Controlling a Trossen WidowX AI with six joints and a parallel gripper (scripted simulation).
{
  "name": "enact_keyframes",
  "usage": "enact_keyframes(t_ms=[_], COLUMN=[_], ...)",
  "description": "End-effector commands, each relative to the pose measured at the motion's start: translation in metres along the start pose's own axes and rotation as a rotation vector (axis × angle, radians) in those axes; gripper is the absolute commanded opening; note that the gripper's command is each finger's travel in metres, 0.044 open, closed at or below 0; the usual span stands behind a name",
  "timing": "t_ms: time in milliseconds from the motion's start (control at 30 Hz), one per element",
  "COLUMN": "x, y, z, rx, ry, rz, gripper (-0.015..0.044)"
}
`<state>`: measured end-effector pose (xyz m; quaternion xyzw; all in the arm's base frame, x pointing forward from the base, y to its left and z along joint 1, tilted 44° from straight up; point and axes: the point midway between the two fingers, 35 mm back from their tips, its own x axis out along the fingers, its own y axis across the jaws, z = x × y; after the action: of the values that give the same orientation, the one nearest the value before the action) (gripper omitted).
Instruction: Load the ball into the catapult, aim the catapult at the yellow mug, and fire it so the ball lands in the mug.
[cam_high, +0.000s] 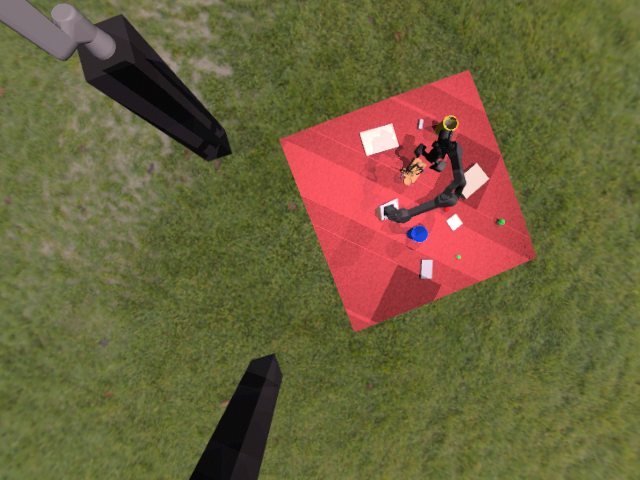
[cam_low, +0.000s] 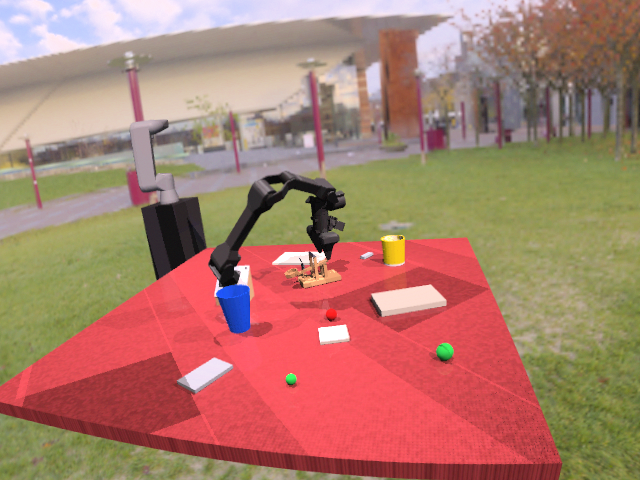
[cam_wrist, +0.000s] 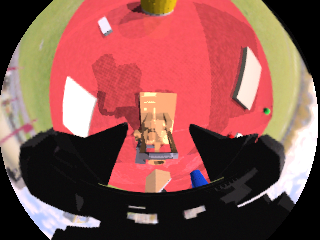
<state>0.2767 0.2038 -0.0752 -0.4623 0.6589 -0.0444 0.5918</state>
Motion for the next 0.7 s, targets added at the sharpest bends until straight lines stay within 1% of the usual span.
enact_keyframes(t_ms=[0, 667], x=[0.006, 0.038], y=[0.000, 0.000], z=[-0.001, 0.000], rx=[-0.006, -0.006], ry=[-0.001, -0.001], rz=[-0.005, -0.006], gripper=[0.0440, 0.0440])
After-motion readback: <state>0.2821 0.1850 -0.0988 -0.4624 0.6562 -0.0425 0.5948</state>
